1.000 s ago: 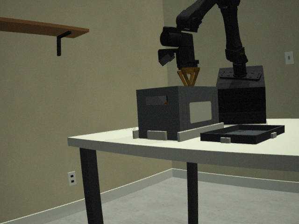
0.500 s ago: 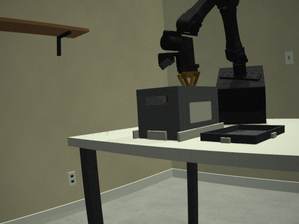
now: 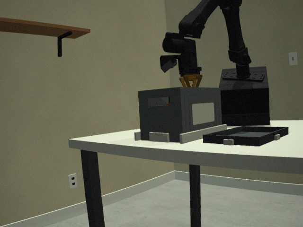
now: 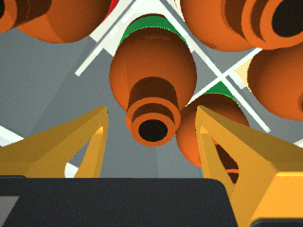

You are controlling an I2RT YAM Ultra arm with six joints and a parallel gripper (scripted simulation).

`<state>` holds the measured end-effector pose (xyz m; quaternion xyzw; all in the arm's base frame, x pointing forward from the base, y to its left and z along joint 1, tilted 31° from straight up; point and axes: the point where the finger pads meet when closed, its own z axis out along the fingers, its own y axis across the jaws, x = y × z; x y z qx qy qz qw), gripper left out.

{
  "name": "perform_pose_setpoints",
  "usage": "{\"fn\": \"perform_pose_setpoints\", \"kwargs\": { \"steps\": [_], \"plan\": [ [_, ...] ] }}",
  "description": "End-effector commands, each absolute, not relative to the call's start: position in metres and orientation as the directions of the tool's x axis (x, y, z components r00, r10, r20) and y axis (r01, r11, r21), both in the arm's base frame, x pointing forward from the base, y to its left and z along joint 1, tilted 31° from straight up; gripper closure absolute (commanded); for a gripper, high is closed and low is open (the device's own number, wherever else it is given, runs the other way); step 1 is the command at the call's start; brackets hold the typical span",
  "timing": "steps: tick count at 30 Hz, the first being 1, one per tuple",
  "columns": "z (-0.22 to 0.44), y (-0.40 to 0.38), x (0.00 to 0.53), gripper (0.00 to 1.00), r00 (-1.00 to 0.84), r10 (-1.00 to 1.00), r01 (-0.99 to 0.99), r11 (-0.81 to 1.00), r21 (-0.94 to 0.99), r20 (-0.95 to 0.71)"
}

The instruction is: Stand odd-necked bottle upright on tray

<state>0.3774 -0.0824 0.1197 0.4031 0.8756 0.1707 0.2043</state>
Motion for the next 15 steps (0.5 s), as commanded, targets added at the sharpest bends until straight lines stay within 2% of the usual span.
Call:
{"fn": "perform_pose_setpoints", "kwargs": {
  "steps": [1,15],
  "plan": [
    [0.107,-0.085,0.377,0.39,-0.585,0.782,0.652,0.61,0.45,-0.212],
    [0.124,-0.087,0.383,0.39,-0.576,0.778,0.632,0.618,0.468,-0.251]
  ]
}}
